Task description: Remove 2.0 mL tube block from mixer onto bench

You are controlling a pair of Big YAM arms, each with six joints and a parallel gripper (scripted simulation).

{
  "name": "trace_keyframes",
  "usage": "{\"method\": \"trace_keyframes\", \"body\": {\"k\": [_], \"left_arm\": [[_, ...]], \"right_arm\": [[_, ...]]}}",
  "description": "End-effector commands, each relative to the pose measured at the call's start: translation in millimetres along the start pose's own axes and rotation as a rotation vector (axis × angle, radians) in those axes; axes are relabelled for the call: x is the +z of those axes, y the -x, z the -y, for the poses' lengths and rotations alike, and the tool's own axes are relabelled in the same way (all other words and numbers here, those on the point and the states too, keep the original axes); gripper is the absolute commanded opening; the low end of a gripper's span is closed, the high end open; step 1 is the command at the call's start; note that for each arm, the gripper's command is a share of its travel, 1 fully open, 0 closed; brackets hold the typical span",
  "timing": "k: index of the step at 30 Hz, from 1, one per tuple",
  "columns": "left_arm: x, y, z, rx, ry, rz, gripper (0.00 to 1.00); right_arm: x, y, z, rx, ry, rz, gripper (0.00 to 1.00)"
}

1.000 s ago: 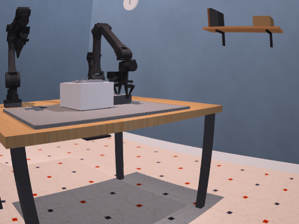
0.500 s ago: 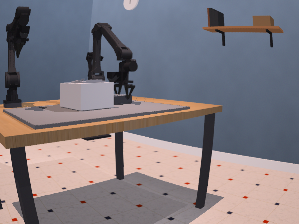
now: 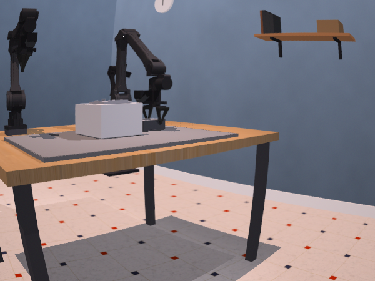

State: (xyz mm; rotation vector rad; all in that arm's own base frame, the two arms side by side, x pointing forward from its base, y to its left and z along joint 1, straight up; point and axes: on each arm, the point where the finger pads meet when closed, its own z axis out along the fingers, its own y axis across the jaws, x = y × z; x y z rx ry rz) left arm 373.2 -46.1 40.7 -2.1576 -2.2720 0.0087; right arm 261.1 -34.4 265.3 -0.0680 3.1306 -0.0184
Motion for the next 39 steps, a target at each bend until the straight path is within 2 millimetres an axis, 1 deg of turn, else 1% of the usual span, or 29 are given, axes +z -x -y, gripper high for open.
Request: {"method": "trace_keyframes", "body": {"k": [1,4,15,19,20,39], "left_arm": [[-16,6,-18,0.002,0.064,0.021,0.0],[-15,6,-18,0.002,0.062,0.021,0.0],[-13,5,-16,0.001,0.059,0.02,0.0],[-11,4,-16,-0.001,0.057,0.02,0.0],[-11,4,-16,-0.001,0.057,0.02,1.0],[-11,4,-16,-0.001,0.057,0.02,1.0]], "right_arm": [[0,4,0,-0.011,-0.002,0.012,0.0],[3,3,0,-0.011,-0.001,0.005,0.0],[-12,11,1,-0.011,-0.007,0.041,0.0],[-13,12,1,-0.011,-0.008,0.045,0.0],[-14,12,1,-0.011,-0.008,0.046,0.0],[-19,15,2,-0.011,-0.01,0.059,0.0]]}}
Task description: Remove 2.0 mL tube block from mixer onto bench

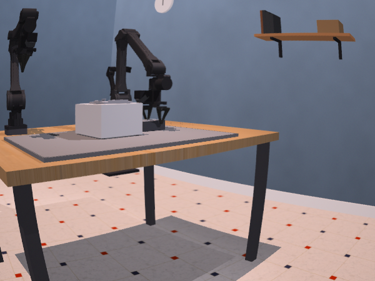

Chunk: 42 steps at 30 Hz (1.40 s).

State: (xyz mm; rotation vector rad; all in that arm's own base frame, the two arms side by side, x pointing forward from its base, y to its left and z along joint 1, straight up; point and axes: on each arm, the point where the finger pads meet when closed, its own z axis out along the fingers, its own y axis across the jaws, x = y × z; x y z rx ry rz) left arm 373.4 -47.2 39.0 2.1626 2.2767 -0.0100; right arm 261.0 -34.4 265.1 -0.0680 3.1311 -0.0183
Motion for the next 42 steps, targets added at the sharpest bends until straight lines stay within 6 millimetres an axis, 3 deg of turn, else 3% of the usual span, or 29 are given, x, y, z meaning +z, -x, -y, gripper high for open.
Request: {"method": "trace_keyframes", "body": {"k": [1,16,17,18,32,42], "left_arm": [[-12,3,-16,-0.001,0.051,0.013,1.0],[-12,3,-16,-0.001,0.051,0.013,1.0],[-36,8,-27,-0.015,0.06,0.001,1.0],[-39,9,-29,-0.001,0.084,0.011,1.0],[-8,5,-13,0.009,0.02,-0.006,1.0],[-4,-6,-2,-0.016,-0.019,-0.012,1.0]], "right_arm": [[-17,14,2,-0.011,-0.009,0.055,0.0],[2,4,0,-0.011,-0.001,0.006,0.0],[2,4,0,-0.011,-0.001,0.006,0.0],[2,4,0,-0.011,-0.001,0.006,0.0],[-14,12,1,-0.011,-0.007,0.046,0.0],[-17,14,1,-0.01,-0.009,0.054,0.0]]}}
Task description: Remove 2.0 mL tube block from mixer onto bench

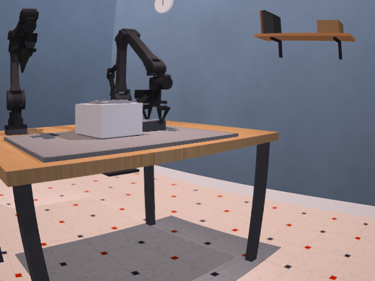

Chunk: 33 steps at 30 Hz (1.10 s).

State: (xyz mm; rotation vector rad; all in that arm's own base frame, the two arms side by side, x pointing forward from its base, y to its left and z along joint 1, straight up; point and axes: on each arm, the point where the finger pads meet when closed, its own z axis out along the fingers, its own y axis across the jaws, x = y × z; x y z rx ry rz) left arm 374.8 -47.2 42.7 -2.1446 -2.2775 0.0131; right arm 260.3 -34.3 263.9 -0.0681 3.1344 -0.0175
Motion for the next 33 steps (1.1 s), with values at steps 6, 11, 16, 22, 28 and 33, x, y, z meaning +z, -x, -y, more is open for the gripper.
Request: {"method": "trace_keyframes", "body": {"k": [6,11,16,22,28,33], "left_arm": [[-5,-9,5,-0.025,-0.016,-0.004,1.0],[-15,-7,3,-0.021,0.004,0.001,1.0],[-15,-1,-3,-0.009,0.013,0.002,1.0],[-36,6,-10,0.005,0.027,0.006,1.0],[-54,9,-14,0.01,0.047,0.01,1.0],[-40,8,-9,0.01,0.024,0.006,1.0]], "right_arm": [[-21,16,2,-0.01,-0.01,0.063,0.0],[-17,14,1,-0.01,-0.009,0.054,0.0],[-13,11,1,-0.011,-0.007,0.042,0.0],[-3,6,0,-0.011,-0.002,0.019,0.0],[0,4,0,-0.011,-0.001,0.01,0.0],[-3,6,0,-0.011,-0.002,0.019,0.0]]}}
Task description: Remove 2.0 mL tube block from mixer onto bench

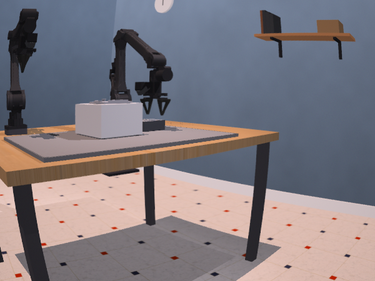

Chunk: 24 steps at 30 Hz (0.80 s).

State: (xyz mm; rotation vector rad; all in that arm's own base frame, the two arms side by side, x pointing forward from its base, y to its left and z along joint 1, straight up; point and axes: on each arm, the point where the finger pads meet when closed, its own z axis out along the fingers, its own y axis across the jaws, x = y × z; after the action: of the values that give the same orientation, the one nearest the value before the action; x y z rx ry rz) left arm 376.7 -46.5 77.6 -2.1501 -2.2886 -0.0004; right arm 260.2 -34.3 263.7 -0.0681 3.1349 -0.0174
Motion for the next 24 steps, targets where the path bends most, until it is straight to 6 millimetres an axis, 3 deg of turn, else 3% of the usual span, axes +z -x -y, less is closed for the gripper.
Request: {"method": "trace_keyframes", "body": {"k": [1,10,15,24], "left_arm": [[-3,8,-7,0.012,0.006,0.003,1.0],[12,6,2,0.012,-0.012,0.0,1.0],[10,7,-2,0.012,-0.003,0.002,1.0],[-29,9,-12,0.011,0.036,0.011,1.0]], "right_arm": [[-5,7,0,-0.011,-0.003,0.024,0.0],[-15,12,1,-0.01,-0.007,0.047,0.0],[-16,13,1,-0.01,-0.008,0.05,0.0],[-19,15,1,-0.01,-0.009,0.059,0.0]]}}
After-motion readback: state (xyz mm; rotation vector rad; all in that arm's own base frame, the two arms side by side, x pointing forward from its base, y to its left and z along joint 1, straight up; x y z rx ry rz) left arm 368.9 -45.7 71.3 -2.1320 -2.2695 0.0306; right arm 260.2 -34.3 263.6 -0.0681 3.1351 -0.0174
